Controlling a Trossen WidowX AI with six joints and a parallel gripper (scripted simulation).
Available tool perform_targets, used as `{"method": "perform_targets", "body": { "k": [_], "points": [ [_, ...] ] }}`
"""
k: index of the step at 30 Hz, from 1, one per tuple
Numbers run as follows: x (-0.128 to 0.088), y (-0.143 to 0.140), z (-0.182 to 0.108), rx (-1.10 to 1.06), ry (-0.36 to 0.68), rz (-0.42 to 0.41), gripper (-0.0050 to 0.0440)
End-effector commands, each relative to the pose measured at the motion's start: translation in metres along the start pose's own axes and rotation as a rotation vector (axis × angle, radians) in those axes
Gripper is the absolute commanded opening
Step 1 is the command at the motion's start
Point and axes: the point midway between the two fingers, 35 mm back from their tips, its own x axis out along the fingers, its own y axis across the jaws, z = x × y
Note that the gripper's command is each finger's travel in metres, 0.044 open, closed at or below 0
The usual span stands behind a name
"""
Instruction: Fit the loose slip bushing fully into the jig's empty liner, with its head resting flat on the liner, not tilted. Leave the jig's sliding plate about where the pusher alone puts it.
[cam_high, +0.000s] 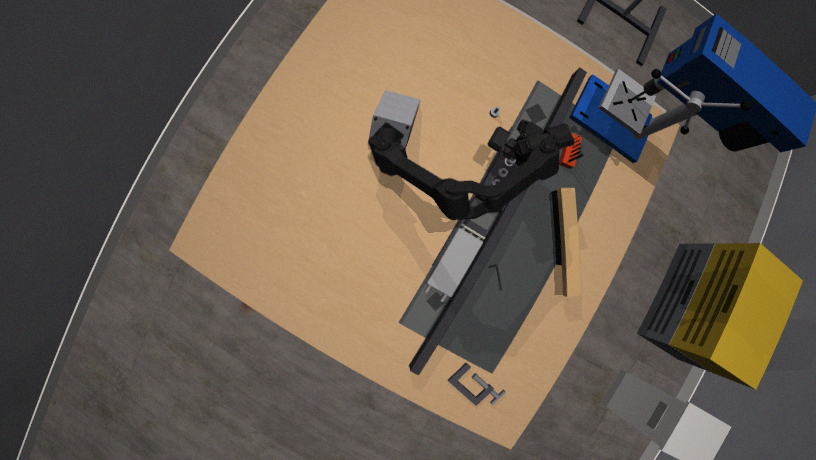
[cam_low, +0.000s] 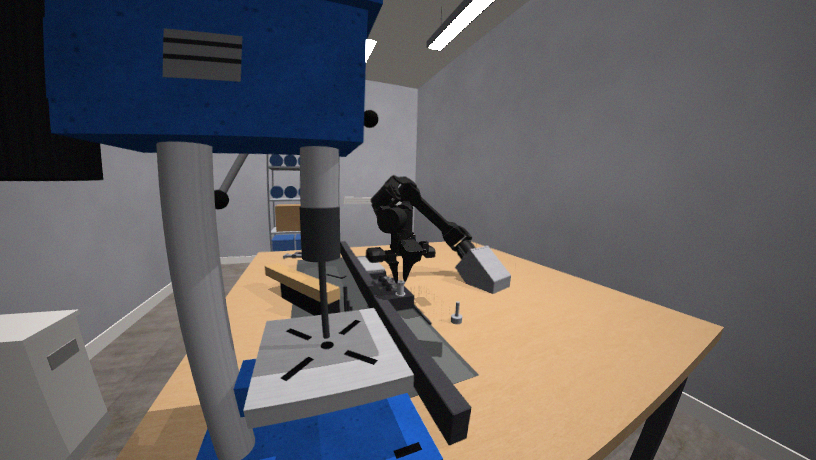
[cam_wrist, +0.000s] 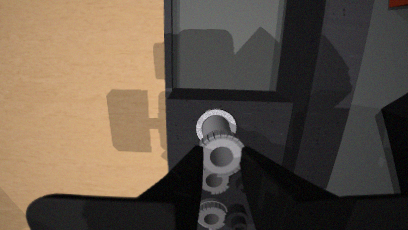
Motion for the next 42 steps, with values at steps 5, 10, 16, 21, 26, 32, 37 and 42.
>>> {"method": "perform_targets", "body": {
  "k": [5, 10, 16, 21, 26, 32, 37, 42],
  "points": [
    [-0.004, -0.003, -0.004, 0.011, -0.009, -0.011, -0.0050],
    [-0.002, -0.004, -0.005, 0.012, -0.008, -0.011, -0.0050],
    [0.000, -0.004, -0.005, 0.011, -0.008, -0.011, -0.0050],
    [0.009, -0.003, -0.003, 0.006, -0.004, -0.009, -0.0050],
    [0.017, -0.003, -0.003, 0.006, -0.004, -0.009, -0.0050],
    [0.023, -0.003, -0.003, 0.005, -0.003, -0.008, -0.0050],
    [0.031, -0.002, -0.002, 0.002, 0.000, -0.006, -0.0050],
    [0.031, -0.002, -0.001, 0.002, -0.002, -0.006, -0.0050]
  ]
}}
